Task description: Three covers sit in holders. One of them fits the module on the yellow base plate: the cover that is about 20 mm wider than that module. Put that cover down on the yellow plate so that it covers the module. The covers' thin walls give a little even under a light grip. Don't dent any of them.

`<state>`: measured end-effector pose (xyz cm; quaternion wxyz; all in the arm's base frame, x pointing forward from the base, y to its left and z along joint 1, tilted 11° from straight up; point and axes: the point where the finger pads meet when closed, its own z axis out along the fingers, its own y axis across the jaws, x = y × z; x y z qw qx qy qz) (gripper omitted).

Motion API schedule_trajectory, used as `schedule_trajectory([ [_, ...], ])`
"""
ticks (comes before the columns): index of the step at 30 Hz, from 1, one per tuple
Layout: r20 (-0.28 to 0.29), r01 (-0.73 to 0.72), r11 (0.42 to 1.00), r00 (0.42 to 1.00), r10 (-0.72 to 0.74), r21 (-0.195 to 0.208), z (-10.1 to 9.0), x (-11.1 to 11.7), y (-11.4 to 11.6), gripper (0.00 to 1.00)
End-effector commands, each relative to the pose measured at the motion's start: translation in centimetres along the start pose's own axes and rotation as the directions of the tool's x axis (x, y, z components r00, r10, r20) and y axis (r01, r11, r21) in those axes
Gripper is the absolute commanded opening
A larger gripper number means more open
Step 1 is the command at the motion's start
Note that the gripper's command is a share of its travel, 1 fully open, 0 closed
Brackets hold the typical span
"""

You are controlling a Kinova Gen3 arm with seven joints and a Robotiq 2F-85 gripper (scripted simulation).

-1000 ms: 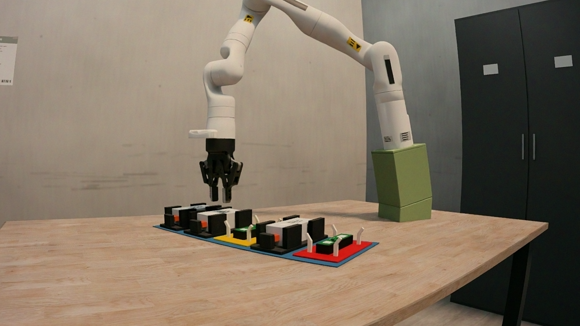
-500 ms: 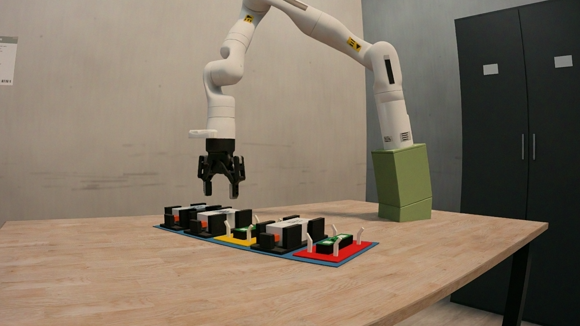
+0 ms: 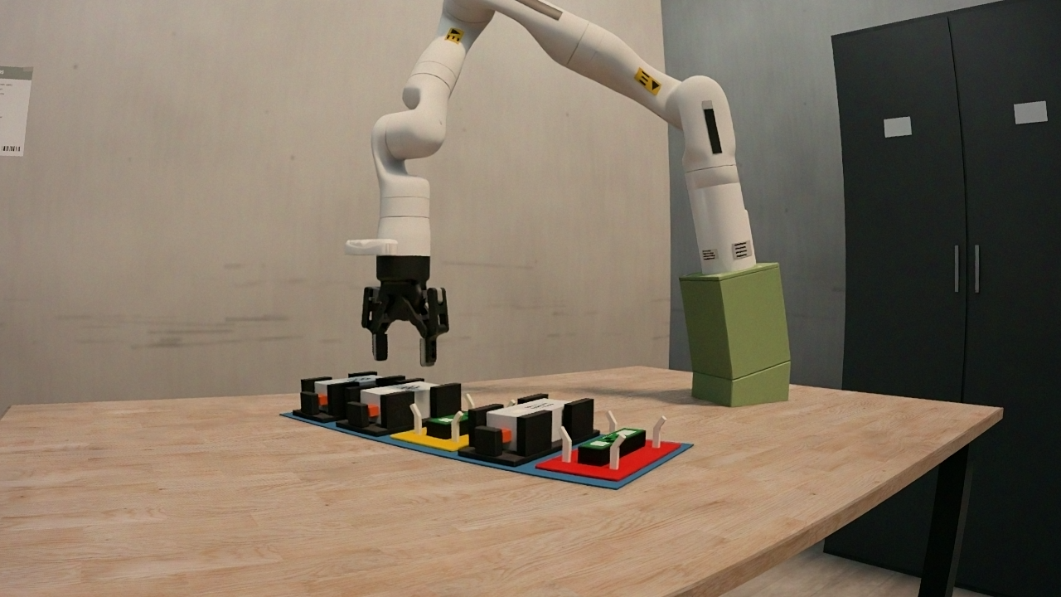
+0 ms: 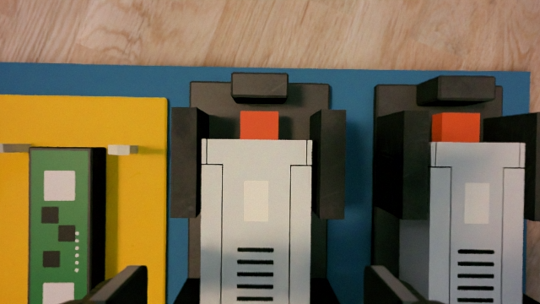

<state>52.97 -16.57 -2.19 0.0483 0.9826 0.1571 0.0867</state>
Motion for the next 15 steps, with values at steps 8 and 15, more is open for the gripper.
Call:
schedule_trajectory([
  [8, -0.002, 0.0, 1.0, 1.0, 0.0, -0.001, 0.61, 0.07, 0.05, 1.0],
  [15, -0.002, 0.0, 1.0, 1.0, 0.0, -0.001, 0.91, 0.07, 0.06, 1.0],
])
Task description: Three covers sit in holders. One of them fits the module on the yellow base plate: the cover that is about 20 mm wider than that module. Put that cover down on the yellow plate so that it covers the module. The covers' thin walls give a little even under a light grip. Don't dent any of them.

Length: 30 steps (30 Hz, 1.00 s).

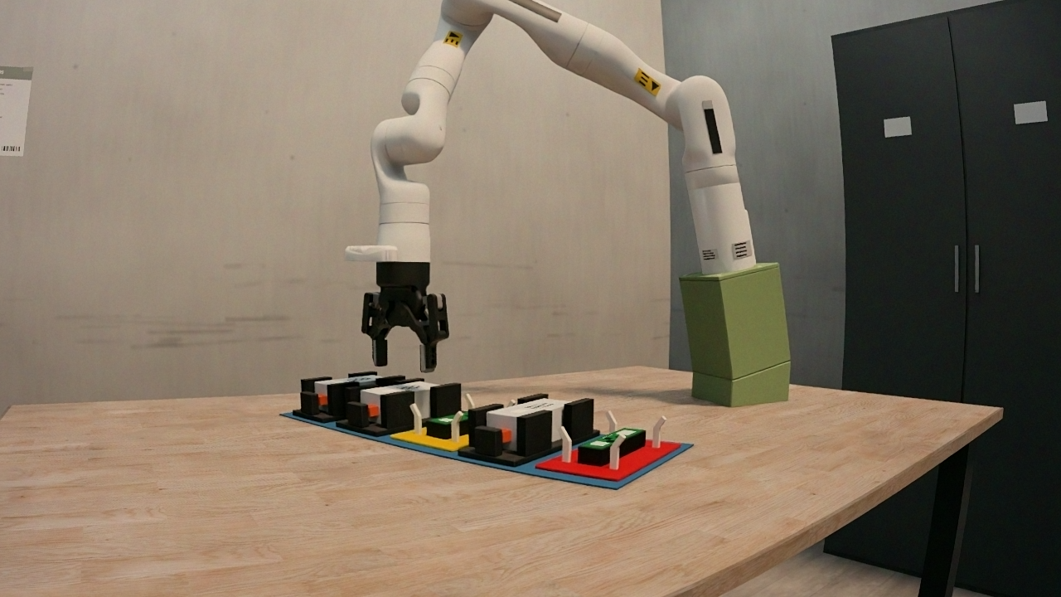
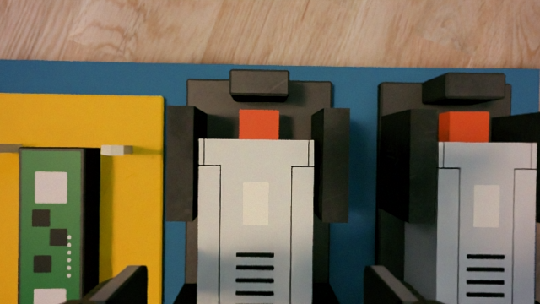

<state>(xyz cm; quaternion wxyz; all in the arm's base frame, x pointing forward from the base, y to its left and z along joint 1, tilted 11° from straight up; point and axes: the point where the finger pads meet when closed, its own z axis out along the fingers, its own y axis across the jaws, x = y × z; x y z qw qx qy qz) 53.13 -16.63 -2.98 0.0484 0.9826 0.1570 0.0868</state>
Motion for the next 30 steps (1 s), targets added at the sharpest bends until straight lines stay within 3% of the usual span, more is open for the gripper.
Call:
schedule_trajectory([
  [1, -0.002, 0.0, 1.0, 1.0, 0.0, -0.001, 0.2, 0.1, 0.0, 1.0],
  [30, -0.002, 0.0, 1.0, 1.0, 0.0, -0.001, 1.8, 0.1, 0.0, 1.0],
])
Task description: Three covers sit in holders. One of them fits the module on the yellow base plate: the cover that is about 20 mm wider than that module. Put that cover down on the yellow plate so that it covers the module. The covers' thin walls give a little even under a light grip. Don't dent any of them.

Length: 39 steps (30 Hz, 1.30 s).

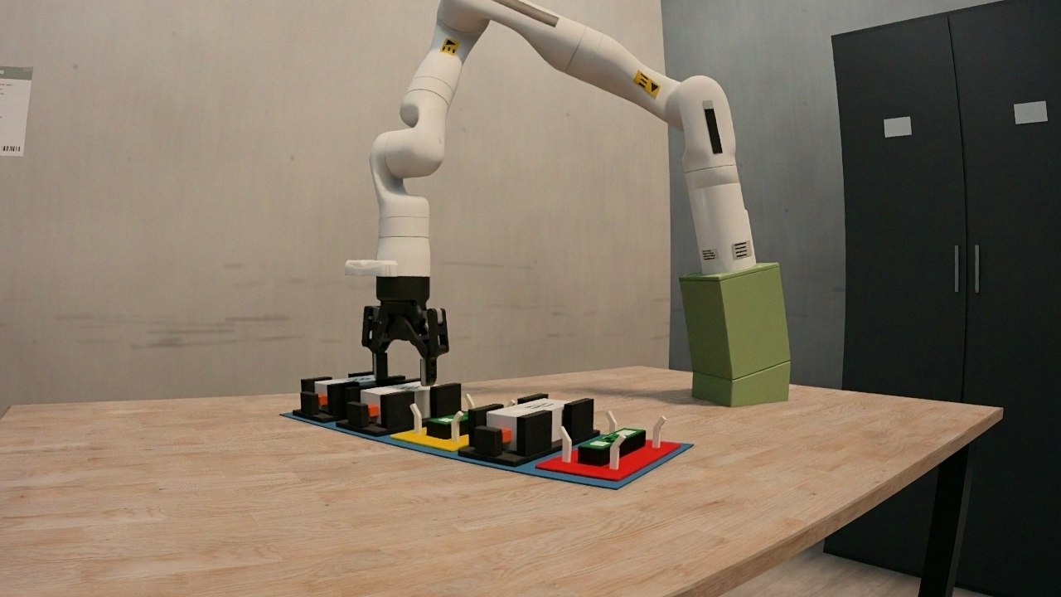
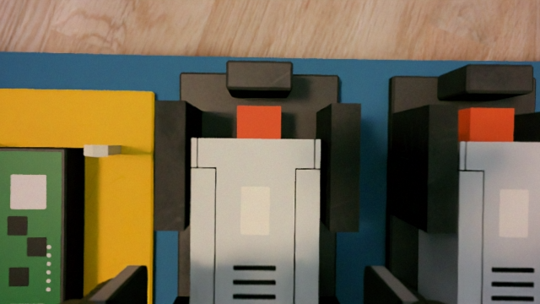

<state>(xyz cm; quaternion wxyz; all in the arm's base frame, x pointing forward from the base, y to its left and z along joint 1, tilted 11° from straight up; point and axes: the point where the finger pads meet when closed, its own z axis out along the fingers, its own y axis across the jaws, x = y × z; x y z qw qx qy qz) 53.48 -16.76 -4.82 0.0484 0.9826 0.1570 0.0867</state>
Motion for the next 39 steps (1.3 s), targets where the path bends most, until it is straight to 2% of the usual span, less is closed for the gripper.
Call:
schedule_trajectory([
  [1, -0.002, 0.0, 1.0, 1.0, 0.0, -0.001, -0.1, 0.1, 0.1, 1.0],
  [39, -0.002, 0.0, 1.0, 1.0, 0.0, -0.001, 2.3, 0.1, 0.1, 1.0],
])
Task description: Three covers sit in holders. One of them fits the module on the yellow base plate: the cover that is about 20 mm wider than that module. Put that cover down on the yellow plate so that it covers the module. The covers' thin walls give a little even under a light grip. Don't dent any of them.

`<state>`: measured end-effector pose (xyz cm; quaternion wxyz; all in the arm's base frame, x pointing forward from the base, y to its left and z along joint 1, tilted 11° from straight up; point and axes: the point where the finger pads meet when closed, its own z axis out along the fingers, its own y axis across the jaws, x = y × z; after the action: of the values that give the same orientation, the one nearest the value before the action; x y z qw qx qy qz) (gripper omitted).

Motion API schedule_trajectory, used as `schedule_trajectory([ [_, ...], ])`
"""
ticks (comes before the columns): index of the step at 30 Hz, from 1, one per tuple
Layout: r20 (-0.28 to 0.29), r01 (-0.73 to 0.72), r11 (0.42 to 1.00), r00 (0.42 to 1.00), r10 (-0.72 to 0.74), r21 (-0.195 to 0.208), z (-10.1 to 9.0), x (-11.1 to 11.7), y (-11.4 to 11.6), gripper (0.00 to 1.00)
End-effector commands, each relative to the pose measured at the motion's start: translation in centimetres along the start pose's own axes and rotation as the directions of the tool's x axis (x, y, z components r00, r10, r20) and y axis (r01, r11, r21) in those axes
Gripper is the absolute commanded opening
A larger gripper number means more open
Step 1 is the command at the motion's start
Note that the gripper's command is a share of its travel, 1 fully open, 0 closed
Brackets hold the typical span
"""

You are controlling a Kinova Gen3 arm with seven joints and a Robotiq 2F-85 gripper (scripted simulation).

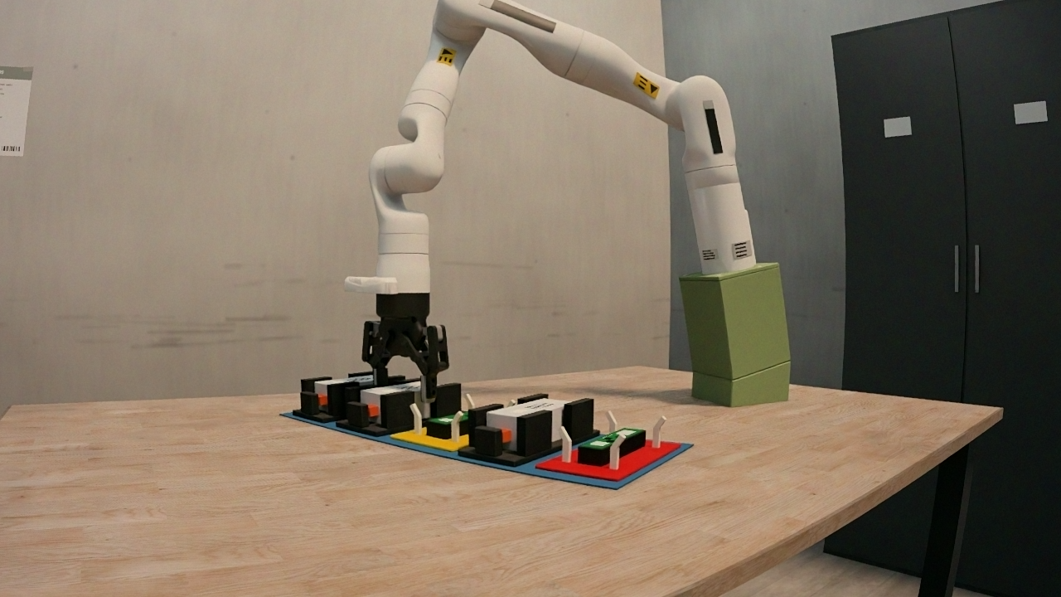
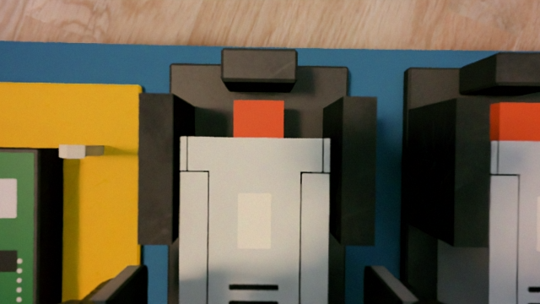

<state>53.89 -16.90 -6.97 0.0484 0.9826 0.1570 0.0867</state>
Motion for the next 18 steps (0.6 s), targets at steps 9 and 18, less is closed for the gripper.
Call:
schedule_trajectory([
  [9, -0.002, 0.0, 1.0, 1.0, 0.0, -0.001, 0.72, 0.07, 0.05, 1.0],
  [18, -0.002, 0.0, 1.0, 1.0, 0.0, -0.001, 0.72, 0.07, 0.05, 0.7],
])
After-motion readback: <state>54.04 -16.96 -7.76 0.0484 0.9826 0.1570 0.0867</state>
